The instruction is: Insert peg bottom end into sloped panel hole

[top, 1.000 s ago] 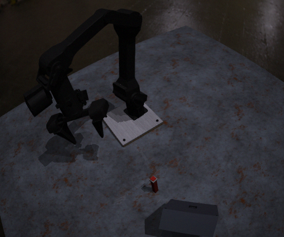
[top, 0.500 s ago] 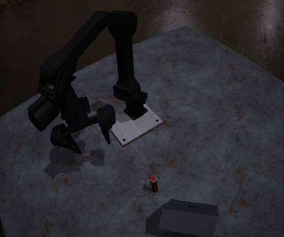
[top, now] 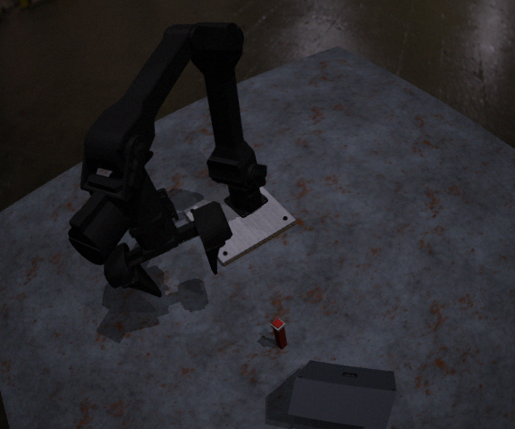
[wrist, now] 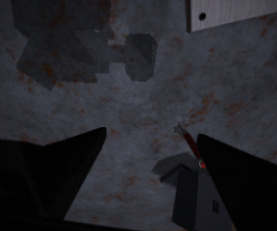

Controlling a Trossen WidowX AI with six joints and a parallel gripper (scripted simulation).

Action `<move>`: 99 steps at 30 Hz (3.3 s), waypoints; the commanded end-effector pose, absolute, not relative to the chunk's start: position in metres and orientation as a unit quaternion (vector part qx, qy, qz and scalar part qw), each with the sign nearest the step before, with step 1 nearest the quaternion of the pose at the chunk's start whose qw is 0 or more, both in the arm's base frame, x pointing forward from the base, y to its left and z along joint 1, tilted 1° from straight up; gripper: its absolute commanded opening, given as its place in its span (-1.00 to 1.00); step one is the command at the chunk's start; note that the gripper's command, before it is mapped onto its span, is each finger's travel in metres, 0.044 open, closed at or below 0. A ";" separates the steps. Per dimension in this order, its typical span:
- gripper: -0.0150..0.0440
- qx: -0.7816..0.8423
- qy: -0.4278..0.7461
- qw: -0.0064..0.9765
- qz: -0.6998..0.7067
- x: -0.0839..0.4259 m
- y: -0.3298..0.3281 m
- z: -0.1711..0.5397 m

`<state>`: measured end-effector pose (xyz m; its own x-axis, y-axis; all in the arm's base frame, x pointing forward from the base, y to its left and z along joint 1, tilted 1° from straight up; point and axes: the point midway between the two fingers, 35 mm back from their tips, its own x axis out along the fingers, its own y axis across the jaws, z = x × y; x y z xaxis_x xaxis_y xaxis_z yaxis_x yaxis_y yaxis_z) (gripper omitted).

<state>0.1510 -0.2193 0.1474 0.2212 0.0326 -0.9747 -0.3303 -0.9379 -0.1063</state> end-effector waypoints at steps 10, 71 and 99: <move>1.00 -0.758 0.063 0.097 0.642 0.188 -0.211 0.146; 1.00 -0.725 -0.023 -0.038 0.687 0.284 -0.152 0.100; 0.29 -0.727 -0.026 -0.039 0.685 0.286 -0.152 0.077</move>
